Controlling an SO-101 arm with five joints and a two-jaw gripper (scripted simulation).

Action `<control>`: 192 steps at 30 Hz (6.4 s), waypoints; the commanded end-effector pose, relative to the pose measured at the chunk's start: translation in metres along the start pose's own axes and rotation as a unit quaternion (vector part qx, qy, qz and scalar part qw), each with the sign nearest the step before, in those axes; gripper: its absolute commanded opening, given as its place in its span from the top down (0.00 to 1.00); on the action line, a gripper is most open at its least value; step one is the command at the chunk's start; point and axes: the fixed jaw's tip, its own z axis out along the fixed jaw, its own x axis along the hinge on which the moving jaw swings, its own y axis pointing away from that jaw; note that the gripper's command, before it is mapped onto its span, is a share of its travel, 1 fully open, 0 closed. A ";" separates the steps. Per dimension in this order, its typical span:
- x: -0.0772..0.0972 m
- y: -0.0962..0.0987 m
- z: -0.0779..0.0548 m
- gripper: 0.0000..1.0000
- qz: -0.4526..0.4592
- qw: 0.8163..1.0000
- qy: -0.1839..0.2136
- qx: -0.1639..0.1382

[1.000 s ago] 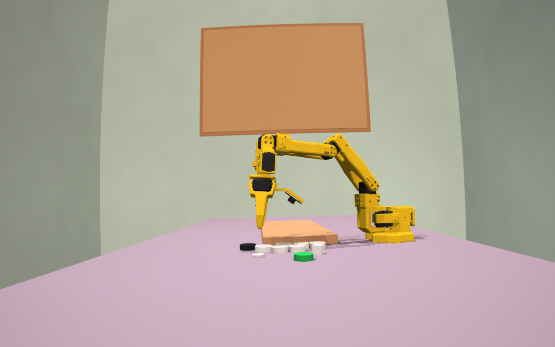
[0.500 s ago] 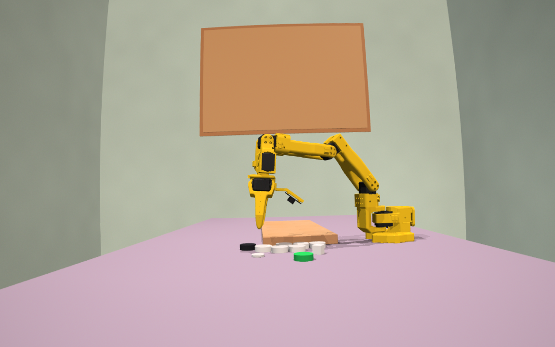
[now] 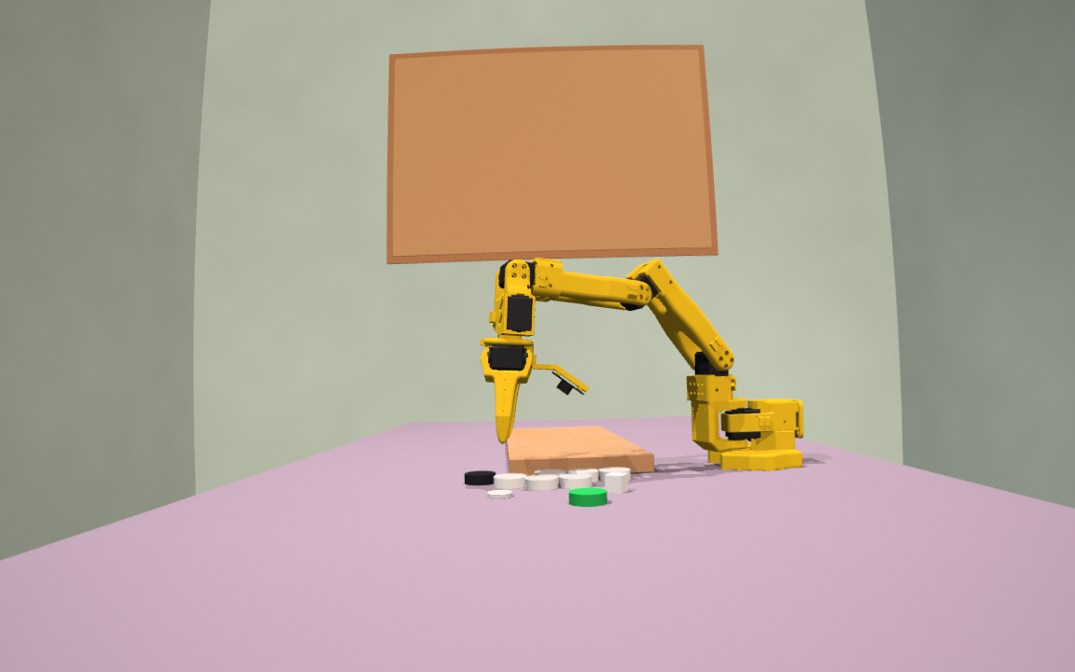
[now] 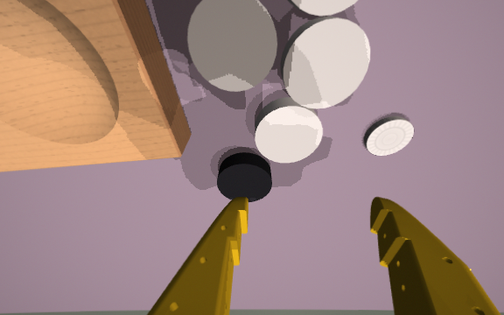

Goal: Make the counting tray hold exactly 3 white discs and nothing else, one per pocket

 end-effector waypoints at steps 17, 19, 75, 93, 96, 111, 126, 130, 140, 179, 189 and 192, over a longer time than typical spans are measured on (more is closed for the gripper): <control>-0.001 0.001 0.001 0.73 0.004 1.000 -0.007 -0.002; -0.003 0.002 0.006 0.73 0.004 1.000 -0.019 -0.006; -0.010 0.004 0.023 0.87 0.003 0.999 -0.043 -0.014; -0.010 0.004 0.023 1.00 0.003 0.999 -0.043 -0.014; -0.010 0.004 0.023 1.00 0.003 0.999 -0.043 -0.014; -0.010 0.004 0.022 1.00 0.003 0.999 -0.043 -0.014; -0.005 0.001 0.007 1.00 0.004 1.000 -0.023 -0.007; 0.000 -0.002 0.002 1.00 0.004 1.000 -0.005 -0.001; 0.008 -0.006 -0.009 1.00 0.004 1.000 0.027 0.010; 0.002 -0.006 -0.009 0.77 -0.001 1.000 0.016 0.007; 0.001 -0.005 -0.010 0.73 0.022 1.000 0.016 0.007; 0.001 -0.003 -0.011 0.73 0.063 0.998 0.016 0.007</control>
